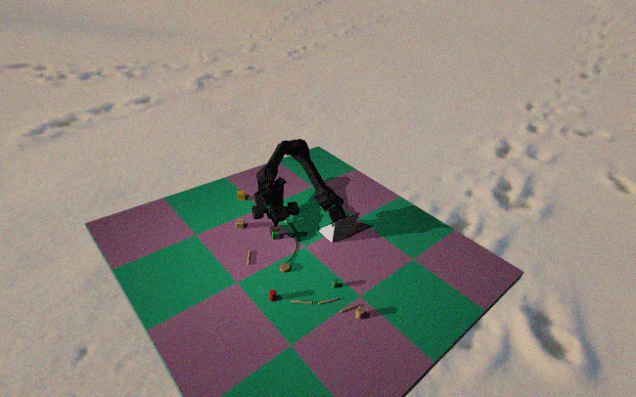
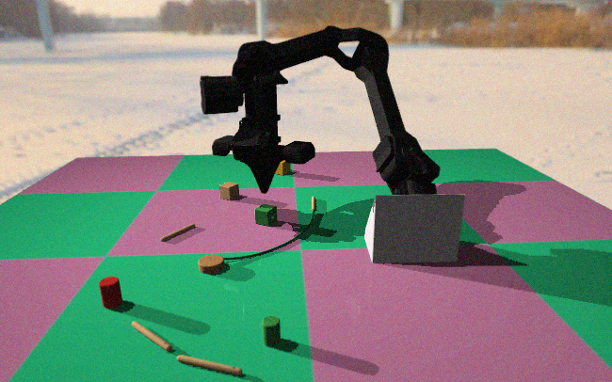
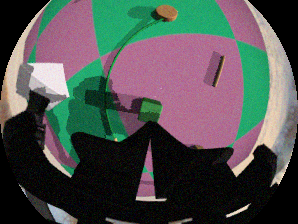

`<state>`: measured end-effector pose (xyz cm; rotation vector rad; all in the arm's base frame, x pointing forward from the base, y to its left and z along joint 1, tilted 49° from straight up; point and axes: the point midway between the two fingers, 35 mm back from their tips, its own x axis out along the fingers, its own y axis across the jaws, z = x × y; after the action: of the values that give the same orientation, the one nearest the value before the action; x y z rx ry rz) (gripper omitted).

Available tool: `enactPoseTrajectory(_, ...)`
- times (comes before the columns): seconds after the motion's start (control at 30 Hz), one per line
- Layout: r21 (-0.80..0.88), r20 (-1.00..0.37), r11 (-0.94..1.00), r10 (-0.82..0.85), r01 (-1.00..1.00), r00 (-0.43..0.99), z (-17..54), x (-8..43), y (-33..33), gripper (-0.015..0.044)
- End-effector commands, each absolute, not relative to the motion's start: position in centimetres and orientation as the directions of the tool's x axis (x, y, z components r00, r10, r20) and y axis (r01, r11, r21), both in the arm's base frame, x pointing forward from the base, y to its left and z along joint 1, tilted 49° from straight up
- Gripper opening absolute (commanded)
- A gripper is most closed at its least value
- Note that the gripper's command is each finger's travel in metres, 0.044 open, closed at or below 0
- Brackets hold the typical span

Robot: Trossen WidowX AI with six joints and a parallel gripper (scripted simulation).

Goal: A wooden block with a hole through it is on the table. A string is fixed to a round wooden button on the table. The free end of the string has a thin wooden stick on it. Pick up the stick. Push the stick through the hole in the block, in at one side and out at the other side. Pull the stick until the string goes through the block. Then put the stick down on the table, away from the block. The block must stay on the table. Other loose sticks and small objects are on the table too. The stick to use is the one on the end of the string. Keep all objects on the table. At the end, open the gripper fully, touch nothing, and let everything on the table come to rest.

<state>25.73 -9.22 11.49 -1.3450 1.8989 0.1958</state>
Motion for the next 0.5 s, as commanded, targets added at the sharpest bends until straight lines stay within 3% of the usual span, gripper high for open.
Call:
enactPoseTrajectory(0.0,-0.3,-0.669,0.427,-0.732,-0.853,-0.131,11.5,25.73,-9.22,0.0)
enactPoseTrajectory(0.13,-0.3,-0.669,0.427,-0.732,-0.853,-0.131,11.5,25.73,-9.22,0.0)
enactPoseTrajectory(0.47,-0.3,-0.669,0.427,-0.732,-0.853,-0.131,11.49,25.73,-9.22,0.0244)
